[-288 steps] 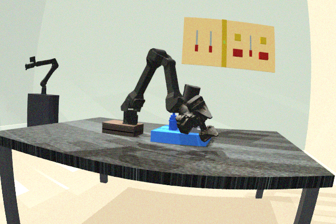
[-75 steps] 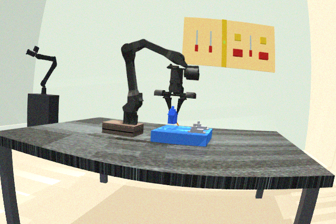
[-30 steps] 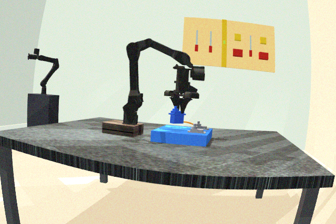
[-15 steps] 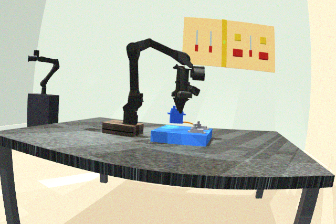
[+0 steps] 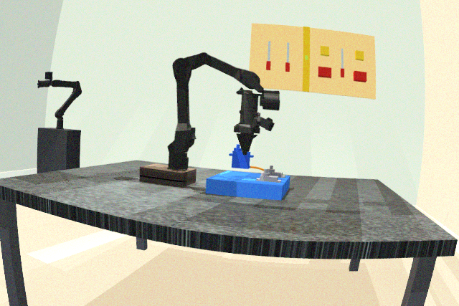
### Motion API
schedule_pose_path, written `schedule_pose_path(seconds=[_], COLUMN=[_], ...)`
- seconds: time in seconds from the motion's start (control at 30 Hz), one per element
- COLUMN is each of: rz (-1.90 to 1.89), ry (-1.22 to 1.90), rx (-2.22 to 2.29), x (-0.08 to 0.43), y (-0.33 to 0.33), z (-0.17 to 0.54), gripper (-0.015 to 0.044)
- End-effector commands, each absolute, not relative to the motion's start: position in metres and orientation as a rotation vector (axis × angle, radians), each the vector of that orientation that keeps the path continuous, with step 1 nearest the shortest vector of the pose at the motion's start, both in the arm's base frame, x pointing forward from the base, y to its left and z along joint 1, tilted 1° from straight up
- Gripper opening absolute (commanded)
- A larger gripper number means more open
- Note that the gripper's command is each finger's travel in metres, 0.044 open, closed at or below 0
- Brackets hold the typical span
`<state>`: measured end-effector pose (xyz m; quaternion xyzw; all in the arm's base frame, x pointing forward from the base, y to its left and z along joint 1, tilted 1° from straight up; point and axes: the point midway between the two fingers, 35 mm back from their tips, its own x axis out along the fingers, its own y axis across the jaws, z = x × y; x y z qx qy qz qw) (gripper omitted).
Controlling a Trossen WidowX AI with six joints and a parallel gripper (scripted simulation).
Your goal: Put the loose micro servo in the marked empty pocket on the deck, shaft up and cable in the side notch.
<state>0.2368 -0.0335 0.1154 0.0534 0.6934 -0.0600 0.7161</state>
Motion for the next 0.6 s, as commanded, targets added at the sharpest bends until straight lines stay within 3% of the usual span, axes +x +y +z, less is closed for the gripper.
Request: schedule_pose_path(seconds=[0.0,0.57], rz=[-0.150,-0.151], ry=[1.530,1.525], rx=[0.138,0.137], x=[0.238,0.299], y=[-0.033,-0.045], z=[0.116,0.119], gripper=[0.0000,0.0000])
